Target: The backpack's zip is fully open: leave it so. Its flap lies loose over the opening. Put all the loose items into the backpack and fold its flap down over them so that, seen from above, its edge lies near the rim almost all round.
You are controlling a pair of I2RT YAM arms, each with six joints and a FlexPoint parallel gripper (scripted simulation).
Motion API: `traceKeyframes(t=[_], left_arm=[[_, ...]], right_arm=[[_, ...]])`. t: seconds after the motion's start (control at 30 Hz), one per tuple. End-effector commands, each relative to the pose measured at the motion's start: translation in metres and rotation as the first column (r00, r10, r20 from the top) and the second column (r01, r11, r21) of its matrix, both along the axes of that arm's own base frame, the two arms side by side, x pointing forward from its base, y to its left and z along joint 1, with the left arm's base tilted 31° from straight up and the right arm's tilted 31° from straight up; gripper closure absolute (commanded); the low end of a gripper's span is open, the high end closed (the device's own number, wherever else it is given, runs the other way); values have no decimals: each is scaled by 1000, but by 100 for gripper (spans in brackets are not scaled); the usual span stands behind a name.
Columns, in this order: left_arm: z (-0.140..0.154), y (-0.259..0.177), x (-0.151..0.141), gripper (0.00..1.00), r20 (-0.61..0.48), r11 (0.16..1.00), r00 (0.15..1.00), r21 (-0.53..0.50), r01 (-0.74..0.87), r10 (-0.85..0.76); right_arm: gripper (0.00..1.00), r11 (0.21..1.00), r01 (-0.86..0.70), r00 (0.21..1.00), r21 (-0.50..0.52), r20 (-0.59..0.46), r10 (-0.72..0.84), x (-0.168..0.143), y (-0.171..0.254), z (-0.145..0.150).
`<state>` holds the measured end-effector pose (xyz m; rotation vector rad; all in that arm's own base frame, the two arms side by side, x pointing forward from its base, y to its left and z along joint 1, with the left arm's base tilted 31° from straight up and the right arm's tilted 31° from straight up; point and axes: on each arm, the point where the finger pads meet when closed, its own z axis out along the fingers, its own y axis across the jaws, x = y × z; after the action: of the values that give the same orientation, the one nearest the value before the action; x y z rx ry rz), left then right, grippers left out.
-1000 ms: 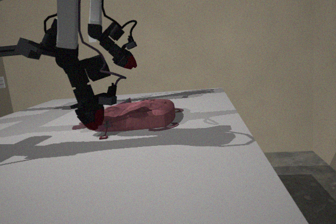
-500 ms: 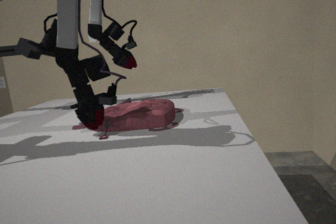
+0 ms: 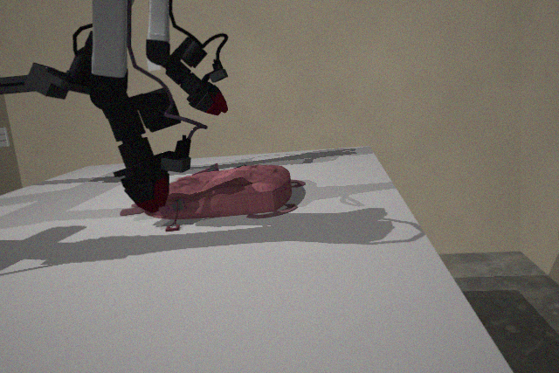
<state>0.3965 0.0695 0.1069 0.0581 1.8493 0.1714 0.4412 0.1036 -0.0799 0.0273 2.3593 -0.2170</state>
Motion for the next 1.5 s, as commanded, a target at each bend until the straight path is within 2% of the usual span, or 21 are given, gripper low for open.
traceKeyframes(t=[0.0,0.5,0.67,0.8,0.83,1.07,1.13,1.47], left_arm=[[6,-2,2,10,18,1000,1000,3,6,-6],[6,-2,2,10,18,1000,1000,3,6,-6],[6,-2,2,10,18,1000,1000,3,6,-6],[6,-2,2,10,18,1000,1000,3,6,-6],[6,-2,2,10,18,1000,1000,3,6,-6],[6,-2,2,10,18,1000,1000,3,6,-6],[6,-2,2,10,18,1000,1000,3,6,-6],[6,-2,2,10,18,1000,1000,3,6,-6]], right_arm=[[74,998,-55,997,30,-56,57,-15,18,2],[74,999,-45,997,16,-55,46,-55,24,64],[74,999,-45,997,16,-55,46,-63,25,76],[74,999,-26,999,25,-44,27,-55,18,81],[10,999,-43,998,13,-40,43,-60,9,81],[10,998,-62,989,8,137,60,-53,-37,115],[10,998,-62,989,8,137,60,-53,-37,115],[10,996,-81,933,-24,351,84,-51,-107,160]])
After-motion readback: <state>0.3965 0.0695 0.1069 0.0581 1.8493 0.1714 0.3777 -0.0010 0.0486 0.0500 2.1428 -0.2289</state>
